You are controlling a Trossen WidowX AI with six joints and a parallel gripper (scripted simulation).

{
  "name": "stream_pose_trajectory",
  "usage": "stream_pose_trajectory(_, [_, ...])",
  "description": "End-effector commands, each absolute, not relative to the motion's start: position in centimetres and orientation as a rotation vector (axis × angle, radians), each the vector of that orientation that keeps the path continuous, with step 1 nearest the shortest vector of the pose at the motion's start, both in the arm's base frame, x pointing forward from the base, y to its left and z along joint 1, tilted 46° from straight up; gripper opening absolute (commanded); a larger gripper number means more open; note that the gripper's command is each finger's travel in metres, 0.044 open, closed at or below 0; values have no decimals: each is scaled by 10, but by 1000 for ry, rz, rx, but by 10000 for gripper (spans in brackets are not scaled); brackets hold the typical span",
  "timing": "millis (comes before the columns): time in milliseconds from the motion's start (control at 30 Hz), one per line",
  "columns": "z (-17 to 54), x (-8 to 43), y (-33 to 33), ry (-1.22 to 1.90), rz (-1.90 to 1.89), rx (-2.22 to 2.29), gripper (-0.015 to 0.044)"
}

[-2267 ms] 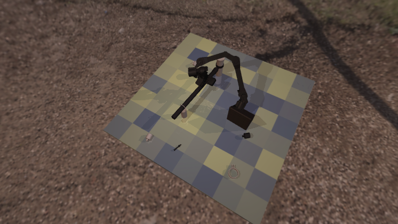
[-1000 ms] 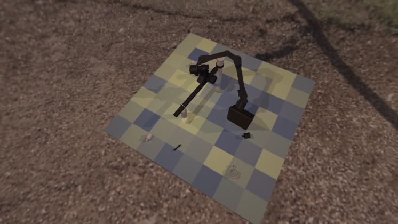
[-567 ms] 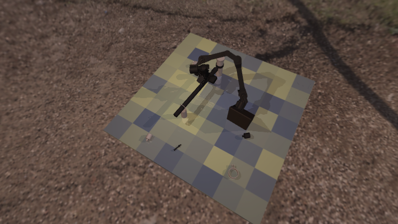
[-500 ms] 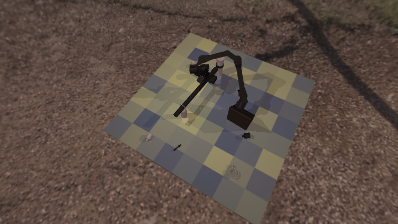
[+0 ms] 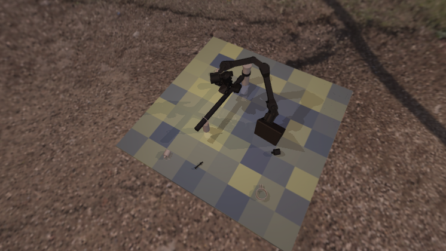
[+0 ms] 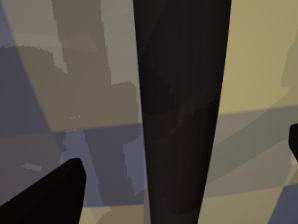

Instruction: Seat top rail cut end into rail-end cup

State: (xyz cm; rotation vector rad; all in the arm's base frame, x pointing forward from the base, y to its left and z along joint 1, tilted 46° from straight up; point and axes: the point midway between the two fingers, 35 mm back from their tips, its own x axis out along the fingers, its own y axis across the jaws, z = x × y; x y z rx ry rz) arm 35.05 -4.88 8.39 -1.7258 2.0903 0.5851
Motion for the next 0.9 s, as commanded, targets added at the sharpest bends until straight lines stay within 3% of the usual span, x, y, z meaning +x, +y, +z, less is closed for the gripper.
stream_pose_trajectory(0, [97, 353, -31, 2024, 596, -1755, 440])
stream_pose_trajectory(867, [104, 353, -20, 1985, 604, -1776, 440])
